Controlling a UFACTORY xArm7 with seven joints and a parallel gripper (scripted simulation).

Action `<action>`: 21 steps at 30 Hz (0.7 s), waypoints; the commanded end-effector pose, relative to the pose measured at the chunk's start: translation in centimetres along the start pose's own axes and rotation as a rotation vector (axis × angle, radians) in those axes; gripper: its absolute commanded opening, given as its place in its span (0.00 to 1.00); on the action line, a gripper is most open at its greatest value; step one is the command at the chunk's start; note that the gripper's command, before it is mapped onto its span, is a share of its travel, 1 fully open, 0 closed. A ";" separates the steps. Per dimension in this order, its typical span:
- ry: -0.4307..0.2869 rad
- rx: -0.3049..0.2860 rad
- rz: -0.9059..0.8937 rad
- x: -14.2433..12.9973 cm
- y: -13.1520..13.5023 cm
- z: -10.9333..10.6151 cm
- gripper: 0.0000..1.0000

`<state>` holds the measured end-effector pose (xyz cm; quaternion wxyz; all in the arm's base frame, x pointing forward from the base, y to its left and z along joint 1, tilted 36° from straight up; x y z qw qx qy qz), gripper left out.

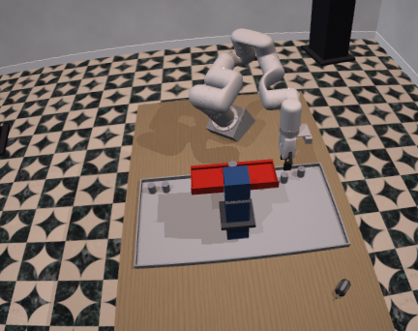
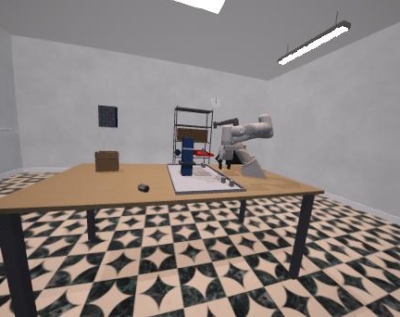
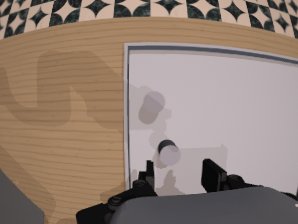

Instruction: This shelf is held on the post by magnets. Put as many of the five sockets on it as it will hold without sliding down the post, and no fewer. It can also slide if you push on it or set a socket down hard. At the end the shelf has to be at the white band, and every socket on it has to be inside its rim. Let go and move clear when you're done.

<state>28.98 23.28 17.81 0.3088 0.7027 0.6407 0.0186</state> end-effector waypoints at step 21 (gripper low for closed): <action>0.002 -0.002 0.000 0.1 0.0 3.0 0.61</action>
Point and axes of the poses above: the point where the finger pads meet when closed, its own z axis out along the fingers, its own y axis across the jaws, x = y × z, the point moved 10 cm from there along -z, back along the fingers, and after that the axes turned 3 degrees about -z, right-handed, at the moved point
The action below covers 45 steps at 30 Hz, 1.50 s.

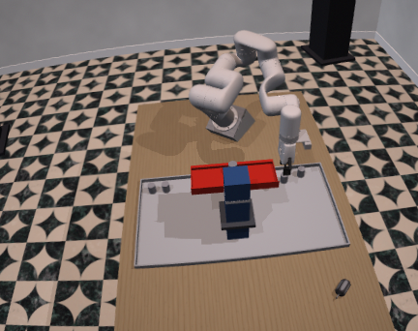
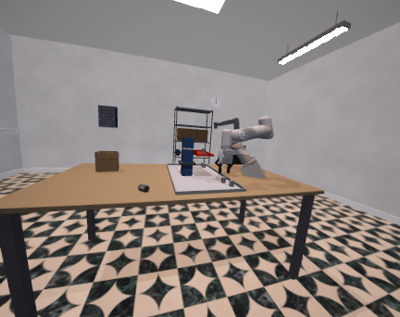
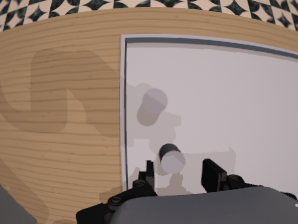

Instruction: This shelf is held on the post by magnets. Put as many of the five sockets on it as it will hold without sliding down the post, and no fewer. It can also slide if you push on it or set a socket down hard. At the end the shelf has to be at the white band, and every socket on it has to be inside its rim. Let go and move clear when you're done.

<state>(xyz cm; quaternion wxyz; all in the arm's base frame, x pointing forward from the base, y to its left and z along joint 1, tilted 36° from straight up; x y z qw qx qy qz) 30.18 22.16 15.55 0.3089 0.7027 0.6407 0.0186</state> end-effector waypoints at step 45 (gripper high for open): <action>0.003 -0.002 0.000 0.2 0.1 4.9 0.61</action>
Point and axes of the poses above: the point where the finger pads meet when closed, its own z axis out along the fingers, its own y axis across the jaws, x = y × z, the point moved 10 cm from there along -z, back along the fingers, and after that the axes turned 3 degrees about -z, right-handed, at the moved point
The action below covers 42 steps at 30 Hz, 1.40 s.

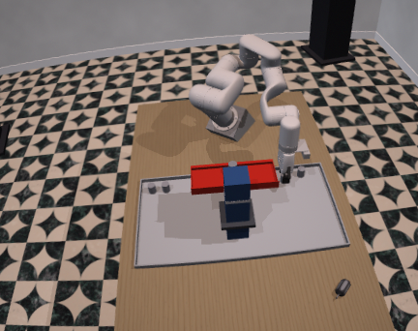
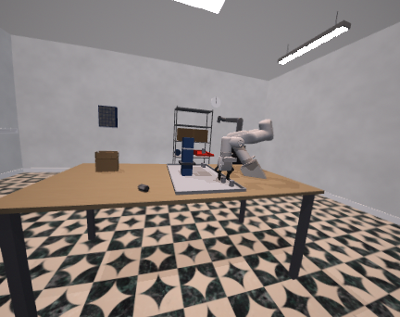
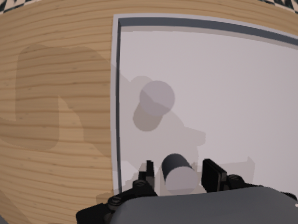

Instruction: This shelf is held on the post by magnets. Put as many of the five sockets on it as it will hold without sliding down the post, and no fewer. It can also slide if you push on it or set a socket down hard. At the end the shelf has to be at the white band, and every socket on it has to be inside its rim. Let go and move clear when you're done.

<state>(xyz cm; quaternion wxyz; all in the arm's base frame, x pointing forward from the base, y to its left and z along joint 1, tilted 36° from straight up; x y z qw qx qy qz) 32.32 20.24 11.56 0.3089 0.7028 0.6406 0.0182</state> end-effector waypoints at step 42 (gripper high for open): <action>0.003 -0.002 0.000 0.1 0.0 0.0 0.00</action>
Point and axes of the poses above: the point where the finger pads meet when closed, its own z axis out along the fingers, its own y axis across the jaws, x = y × z, the point moved 10 cm from there along -z, back along the fingers, and after that the axes turned 3 degrees about -z, right-handed, at the moved point
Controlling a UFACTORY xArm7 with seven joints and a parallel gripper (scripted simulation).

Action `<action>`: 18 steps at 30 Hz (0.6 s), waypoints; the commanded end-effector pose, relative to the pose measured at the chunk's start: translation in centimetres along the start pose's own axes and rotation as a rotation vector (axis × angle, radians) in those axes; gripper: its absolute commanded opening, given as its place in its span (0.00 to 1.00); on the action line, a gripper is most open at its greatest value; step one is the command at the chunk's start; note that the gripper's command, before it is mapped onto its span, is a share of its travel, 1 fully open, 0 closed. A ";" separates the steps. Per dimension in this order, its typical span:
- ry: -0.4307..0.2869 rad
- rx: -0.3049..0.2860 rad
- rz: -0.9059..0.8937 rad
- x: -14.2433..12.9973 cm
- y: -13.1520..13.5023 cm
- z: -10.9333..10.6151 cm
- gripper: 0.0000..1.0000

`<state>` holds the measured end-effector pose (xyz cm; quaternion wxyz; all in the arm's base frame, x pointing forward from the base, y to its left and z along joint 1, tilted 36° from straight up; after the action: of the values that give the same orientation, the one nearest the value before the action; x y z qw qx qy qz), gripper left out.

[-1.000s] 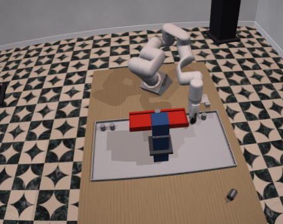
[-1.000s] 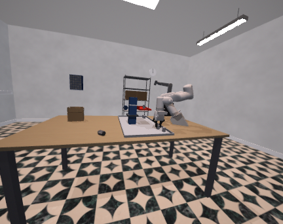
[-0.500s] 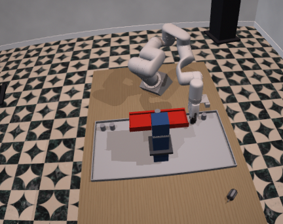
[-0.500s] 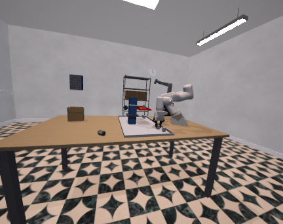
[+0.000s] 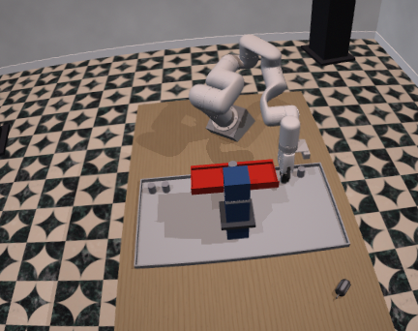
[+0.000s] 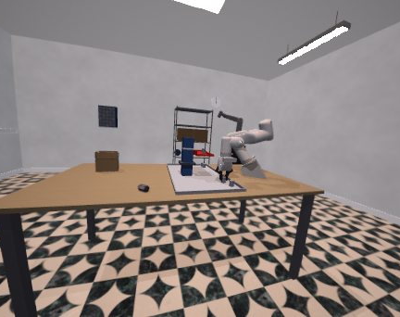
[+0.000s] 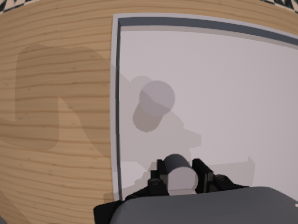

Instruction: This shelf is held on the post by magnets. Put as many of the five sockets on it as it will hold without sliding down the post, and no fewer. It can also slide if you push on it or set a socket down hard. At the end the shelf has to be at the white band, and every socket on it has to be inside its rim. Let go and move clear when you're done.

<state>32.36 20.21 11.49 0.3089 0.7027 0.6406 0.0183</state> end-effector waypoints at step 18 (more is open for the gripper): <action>0.003 -0.002 0.000 0.1 0.0 -2.2 0.00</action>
<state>31.76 20.78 12.64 0.3089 0.7029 0.6405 0.0182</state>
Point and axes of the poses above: the point where the finger pads meet when closed, its own z axis out along the fingers, its own y axis across the jaws, x = y × z, the point moved 10 cm from there along -z, back along the fingers, and after that the axes turned 3 degrees about -z, right-handed, at the moved point
